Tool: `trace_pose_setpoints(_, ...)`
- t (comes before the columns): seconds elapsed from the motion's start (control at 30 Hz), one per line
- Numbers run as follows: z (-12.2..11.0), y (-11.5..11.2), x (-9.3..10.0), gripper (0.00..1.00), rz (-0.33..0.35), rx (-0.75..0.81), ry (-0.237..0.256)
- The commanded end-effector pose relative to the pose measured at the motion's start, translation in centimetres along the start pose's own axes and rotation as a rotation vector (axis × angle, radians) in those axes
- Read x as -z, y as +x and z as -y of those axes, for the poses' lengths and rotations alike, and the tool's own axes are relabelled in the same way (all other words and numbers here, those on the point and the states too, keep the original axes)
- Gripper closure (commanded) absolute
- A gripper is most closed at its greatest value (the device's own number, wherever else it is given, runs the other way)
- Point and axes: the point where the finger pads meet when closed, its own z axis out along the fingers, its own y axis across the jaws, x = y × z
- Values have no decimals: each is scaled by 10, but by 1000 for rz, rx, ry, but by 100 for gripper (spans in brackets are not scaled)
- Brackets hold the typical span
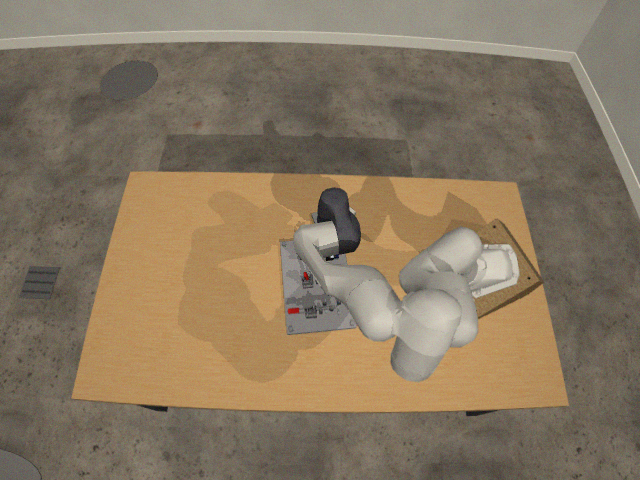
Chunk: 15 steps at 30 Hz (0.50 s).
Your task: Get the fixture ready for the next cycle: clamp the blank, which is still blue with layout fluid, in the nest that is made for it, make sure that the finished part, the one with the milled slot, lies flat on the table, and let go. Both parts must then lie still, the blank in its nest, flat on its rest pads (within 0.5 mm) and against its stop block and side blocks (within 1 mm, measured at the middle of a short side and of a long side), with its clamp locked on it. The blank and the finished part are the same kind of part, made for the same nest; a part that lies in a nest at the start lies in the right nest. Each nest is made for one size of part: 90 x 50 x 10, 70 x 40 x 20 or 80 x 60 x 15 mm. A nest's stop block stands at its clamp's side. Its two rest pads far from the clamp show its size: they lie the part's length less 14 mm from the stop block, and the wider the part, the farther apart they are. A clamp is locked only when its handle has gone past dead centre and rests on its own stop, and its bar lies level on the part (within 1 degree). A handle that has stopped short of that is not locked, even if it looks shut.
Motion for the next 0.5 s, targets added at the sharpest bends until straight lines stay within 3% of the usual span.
trace_pose_setpoints(0.0,3,1,1,100,-3,4,7)
trace_pose_setpoints(0.47,1,1,1,100,-3,4,7)
